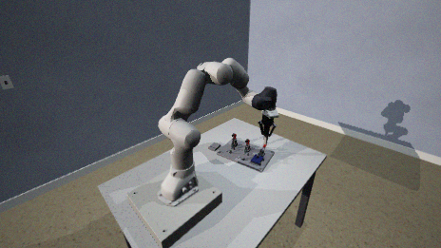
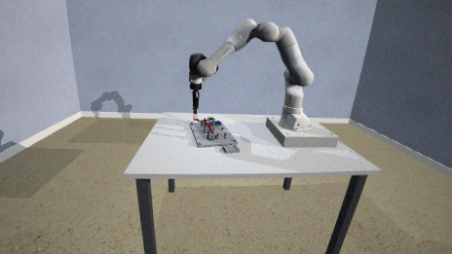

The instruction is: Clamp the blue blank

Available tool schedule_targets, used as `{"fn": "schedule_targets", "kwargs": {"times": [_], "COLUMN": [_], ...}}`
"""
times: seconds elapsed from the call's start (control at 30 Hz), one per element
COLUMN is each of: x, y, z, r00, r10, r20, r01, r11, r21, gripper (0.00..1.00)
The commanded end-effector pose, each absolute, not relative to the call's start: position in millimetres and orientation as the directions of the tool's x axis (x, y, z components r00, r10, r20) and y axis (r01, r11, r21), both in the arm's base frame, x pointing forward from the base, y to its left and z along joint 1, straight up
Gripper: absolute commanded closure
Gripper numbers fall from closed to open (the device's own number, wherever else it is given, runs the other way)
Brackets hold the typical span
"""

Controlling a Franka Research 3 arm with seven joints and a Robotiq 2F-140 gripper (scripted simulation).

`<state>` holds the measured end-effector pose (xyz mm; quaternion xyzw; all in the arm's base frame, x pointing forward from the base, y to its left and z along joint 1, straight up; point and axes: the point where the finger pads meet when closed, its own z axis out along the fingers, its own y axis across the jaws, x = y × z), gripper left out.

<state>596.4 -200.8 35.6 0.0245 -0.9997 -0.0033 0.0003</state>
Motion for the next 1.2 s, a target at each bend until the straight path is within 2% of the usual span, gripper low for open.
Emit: {"fn": "schedule_targets", "kwargs": {"times": [0.0,1.17], "x": [596,596], "y": [-201,-201], "z": [36,49], "r00": [-0.999,-0.999], "r10": [-0.046,-0.046], "r20": [0.0,0.0], "r01": [-0.046,-0.046], "r11": [0.999,0.999], "r21": [0.005,0.005], "gripper": [1.0,1.0]}}
